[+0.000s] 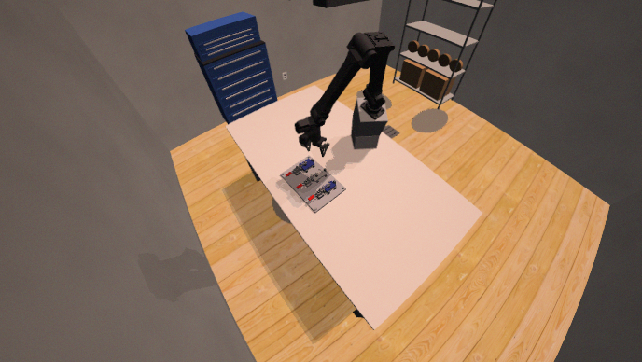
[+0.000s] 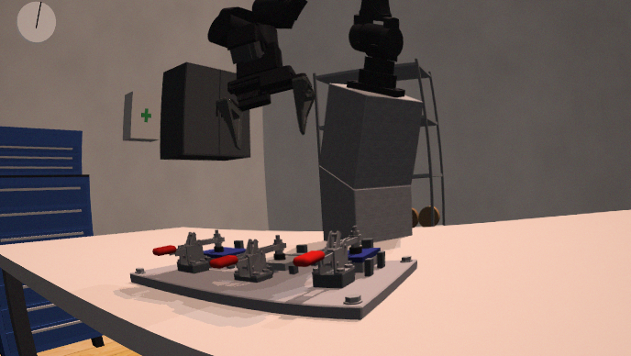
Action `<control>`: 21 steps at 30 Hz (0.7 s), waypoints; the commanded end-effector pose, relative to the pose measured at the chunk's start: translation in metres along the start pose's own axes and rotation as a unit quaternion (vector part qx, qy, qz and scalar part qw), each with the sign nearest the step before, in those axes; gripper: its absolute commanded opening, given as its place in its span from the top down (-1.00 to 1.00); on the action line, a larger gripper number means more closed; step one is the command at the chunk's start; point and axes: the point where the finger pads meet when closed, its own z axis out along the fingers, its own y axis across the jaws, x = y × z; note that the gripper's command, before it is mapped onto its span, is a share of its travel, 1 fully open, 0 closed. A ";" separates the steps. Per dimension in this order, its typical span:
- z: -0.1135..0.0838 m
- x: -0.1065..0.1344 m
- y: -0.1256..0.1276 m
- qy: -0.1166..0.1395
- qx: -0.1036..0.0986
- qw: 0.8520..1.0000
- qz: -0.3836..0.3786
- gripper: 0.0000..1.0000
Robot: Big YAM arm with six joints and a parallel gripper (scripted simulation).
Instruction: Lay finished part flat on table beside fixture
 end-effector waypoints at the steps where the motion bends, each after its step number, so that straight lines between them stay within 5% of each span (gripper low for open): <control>1: -0.004 -0.015 -0.003 -0.012 0.005 1.000 0.000 -1.00; 2: -0.004 -0.014 -0.003 -0.012 0.005 1.000 0.000 -1.00; 5: -0.009 -0.035 0.013 0.052 0.052 0.994 0.081 -1.00; 7: -0.009 -0.035 0.013 0.052 0.052 0.994 0.081 -1.00; 10: -0.013 -0.041 0.020 0.077 0.080 0.987 0.120 -1.00; 13: -0.019 -0.039 0.010 0.075 0.088 0.984 0.136 -1.00; 16: -0.008 -0.010 0.013 0.103 0.081 0.980 0.149 -1.00; 21: -0.010 -0.032 0.015 0.082 0.083 0.985 0.131 -1.00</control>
